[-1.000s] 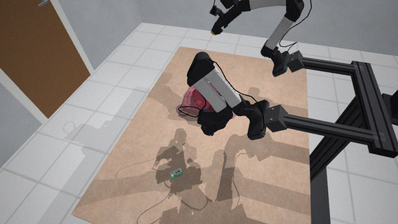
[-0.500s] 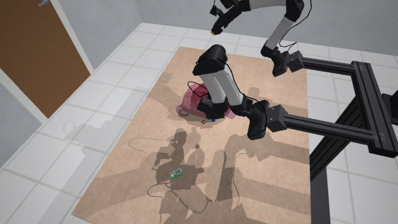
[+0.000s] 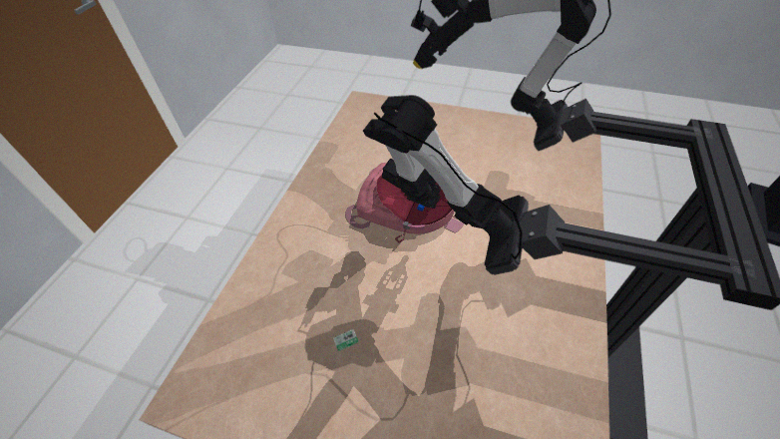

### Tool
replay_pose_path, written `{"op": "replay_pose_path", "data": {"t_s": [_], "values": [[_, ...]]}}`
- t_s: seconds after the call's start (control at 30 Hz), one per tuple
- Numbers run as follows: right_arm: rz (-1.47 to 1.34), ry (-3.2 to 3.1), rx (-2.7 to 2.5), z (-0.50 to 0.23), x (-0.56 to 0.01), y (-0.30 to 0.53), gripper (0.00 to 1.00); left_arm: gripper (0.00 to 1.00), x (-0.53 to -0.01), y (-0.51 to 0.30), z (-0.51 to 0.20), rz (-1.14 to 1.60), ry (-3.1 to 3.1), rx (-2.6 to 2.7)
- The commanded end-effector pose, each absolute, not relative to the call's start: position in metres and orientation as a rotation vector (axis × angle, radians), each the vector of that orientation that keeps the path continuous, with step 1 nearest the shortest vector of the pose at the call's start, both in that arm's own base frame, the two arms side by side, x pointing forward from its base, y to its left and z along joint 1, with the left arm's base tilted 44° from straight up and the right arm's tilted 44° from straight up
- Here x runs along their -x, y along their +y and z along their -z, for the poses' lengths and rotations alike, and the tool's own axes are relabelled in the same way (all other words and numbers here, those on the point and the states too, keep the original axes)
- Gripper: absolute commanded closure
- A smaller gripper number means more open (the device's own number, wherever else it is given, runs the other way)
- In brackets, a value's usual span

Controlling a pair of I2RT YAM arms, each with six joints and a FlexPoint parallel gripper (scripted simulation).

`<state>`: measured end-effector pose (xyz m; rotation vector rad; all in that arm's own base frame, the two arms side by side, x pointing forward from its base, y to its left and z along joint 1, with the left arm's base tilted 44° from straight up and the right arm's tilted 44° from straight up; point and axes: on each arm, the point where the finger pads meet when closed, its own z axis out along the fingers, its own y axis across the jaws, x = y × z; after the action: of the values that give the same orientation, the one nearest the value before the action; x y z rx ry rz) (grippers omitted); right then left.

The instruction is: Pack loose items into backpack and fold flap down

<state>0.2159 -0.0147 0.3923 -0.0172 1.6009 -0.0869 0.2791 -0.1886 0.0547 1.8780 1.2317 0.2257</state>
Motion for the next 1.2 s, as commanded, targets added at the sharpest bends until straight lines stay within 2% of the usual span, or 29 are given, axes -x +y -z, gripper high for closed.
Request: {"op": "replay_pose_path", "data": {"t_s": [0.0,0.43,1.17], "values": [[0.087,1.583,0.021,-0.398,-0.213,-0.014,0.10,0.87,-0.279,-0.188,-0.036,-0.286,1.282,-2.052],[0.087,1.583,0.021,-0.398,-0.213,-0.014,0.10,0.87,-0.276,-0.282,-0.028,-0.334,0.880,-2.550],[0.087,1.583,0.021,-0.398,-0.213,-0.014,0.10,0.87,-0.311,-0.277,0.000,-0.332,0.897,-2.517]]}}
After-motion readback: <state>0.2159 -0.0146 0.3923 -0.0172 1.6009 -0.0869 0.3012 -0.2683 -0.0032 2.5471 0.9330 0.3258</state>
